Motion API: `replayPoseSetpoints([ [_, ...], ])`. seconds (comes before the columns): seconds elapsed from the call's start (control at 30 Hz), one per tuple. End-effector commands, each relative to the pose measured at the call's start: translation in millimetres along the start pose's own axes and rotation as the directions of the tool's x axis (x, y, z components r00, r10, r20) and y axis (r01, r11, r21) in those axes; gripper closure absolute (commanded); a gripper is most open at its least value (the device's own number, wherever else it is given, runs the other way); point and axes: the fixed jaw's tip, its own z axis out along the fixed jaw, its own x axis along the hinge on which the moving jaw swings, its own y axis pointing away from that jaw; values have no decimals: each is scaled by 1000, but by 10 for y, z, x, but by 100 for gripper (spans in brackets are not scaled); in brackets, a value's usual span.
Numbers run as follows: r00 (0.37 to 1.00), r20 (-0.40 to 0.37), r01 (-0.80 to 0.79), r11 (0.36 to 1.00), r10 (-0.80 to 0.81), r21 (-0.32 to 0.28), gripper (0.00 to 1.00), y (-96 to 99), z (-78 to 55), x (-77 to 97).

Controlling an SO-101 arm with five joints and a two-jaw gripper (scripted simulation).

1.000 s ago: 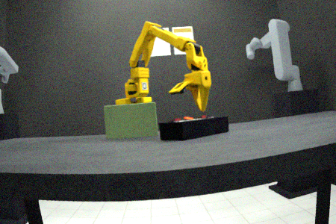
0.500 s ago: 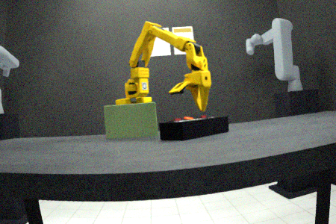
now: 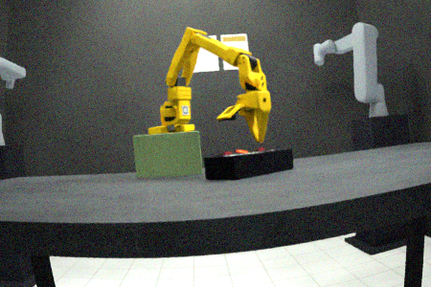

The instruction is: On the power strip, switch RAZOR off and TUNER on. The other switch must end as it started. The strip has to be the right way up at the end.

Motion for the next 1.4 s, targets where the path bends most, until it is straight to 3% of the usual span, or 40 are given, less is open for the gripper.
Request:
replayPoseSetpoints([
  [0.0,1000,5,-3,1000,3,16,100,-22,52,-37],
  [1.37,1000,5,-3,1000,3,16,100,-29,139,-39],
])
